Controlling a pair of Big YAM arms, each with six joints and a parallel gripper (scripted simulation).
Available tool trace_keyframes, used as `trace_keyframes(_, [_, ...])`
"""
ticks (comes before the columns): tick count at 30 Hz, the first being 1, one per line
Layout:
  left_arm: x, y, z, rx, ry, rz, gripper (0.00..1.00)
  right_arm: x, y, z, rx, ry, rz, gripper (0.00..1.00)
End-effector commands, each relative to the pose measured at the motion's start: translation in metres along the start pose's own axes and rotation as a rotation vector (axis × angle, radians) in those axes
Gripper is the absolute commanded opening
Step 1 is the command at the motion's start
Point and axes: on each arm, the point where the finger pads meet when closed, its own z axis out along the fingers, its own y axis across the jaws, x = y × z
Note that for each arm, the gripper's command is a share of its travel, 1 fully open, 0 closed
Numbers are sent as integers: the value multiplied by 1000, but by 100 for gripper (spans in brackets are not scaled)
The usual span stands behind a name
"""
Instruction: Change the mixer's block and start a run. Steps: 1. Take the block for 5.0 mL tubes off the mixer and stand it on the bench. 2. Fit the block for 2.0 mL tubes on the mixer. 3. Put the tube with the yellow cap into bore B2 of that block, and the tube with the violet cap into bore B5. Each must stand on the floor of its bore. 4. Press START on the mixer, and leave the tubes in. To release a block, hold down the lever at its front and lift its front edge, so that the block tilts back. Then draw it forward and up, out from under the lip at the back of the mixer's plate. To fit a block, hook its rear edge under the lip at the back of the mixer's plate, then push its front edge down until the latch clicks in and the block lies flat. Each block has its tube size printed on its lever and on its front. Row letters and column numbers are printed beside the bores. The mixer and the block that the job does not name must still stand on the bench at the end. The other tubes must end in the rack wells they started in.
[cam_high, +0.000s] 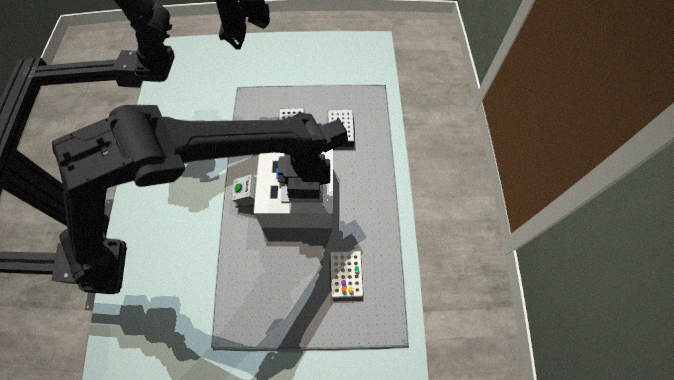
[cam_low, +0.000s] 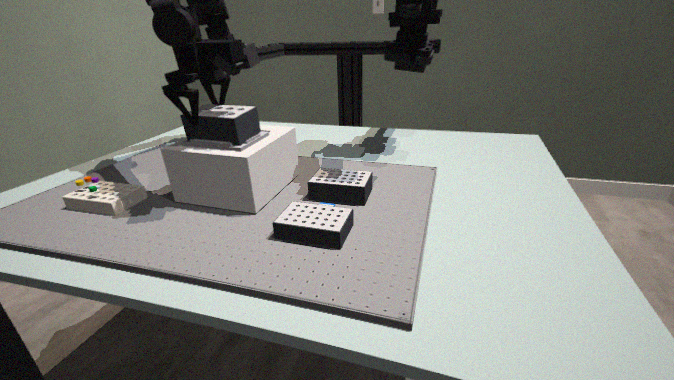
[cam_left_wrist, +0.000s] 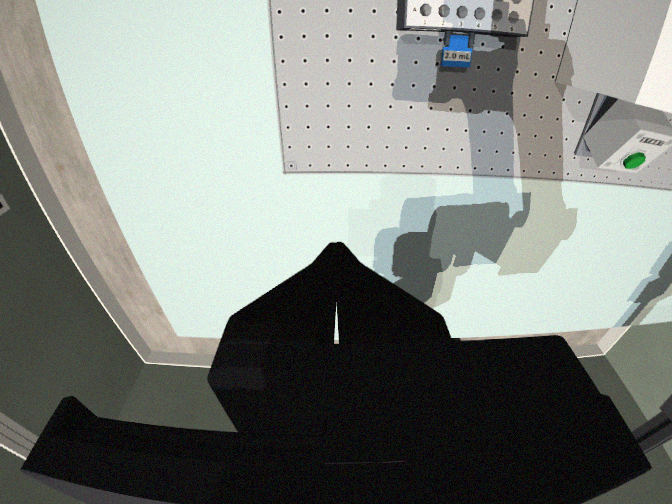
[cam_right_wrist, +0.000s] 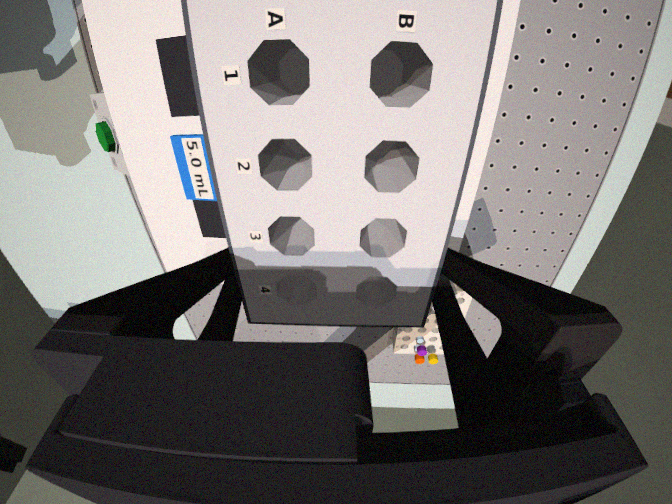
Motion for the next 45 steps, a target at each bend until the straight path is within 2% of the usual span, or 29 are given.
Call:
trace_keyframes(1, [-12, 0, -10, -3, -31, -14, 0, -13, 1, -25, 27, -29, -47, 0])
trace_keyframes(29, [-29, 3, -21, -5, -67, -19, 0, -11, 7, -26, 2, -15, -53, 0])
trace_keyframes(45, [-6, 1, -5, -2, -19, -15, 0, -12, 7, -26, 3, -15, -55, 0])
